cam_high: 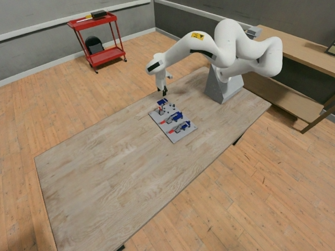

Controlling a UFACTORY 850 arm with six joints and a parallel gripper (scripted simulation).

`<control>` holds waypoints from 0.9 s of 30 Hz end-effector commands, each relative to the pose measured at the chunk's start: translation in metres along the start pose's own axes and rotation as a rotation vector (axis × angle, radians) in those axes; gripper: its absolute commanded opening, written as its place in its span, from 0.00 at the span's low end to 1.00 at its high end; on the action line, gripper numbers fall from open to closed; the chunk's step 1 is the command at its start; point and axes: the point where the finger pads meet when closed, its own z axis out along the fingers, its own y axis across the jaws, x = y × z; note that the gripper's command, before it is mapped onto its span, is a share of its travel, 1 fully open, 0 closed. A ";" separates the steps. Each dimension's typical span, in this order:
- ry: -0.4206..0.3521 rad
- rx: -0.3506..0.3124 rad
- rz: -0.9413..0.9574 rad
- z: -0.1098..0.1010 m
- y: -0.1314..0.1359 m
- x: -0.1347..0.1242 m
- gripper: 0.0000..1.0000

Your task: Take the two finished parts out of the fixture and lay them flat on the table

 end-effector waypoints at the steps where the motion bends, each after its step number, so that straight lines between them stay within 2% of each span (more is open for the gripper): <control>1: -0.002 0.001 -0.001 -0.003 0.000 -0.001 0.82; 14: -0.002 0.001 -0.001 -0.004 0.000 -0.001 0.82; 15: -0.002 0.001 -0.001 -0.004 0.000 -0.001 0.48; 19: -0.002 0.001 -0.001 -0.007 0.000 -0.001 0.48; 25: -0.002 0.001 -0.001 -0.027 0.000 -0.001 0.48; 27: -0.002 0.001 -0.001 -0.027 0.000 -0.001 0.48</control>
